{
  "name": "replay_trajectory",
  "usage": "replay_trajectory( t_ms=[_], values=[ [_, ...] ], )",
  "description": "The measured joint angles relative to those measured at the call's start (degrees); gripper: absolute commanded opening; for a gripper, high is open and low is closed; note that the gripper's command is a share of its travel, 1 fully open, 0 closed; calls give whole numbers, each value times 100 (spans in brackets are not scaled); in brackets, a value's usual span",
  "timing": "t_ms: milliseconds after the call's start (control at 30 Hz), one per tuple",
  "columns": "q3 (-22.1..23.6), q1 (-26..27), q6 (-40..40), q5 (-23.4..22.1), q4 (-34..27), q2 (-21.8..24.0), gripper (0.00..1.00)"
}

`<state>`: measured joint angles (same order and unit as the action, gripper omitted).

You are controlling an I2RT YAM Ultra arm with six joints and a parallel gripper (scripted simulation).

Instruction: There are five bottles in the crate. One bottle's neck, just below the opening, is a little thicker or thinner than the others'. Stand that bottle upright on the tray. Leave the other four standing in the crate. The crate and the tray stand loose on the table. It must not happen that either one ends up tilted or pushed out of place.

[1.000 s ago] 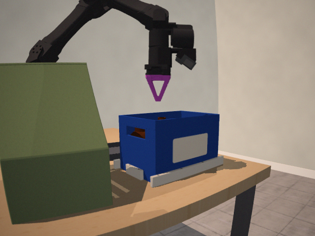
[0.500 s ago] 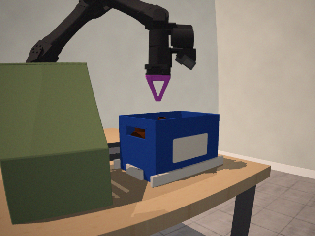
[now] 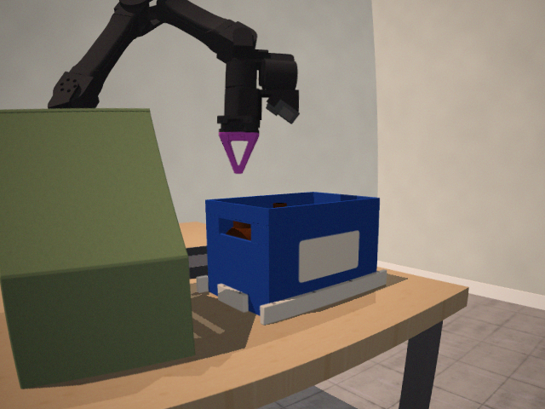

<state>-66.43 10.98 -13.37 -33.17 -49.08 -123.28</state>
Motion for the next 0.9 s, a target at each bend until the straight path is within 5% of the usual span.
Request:
replay_trajectory(
  t_ms=[400, 433, 900],
  values=[
    [46, 44, -153, 0, 72, -2, 0],
    [46, 44, -155, 0, 72, -2, 61],
    [46, 44, -164, 17, 76, -2, 61]
  ],
)
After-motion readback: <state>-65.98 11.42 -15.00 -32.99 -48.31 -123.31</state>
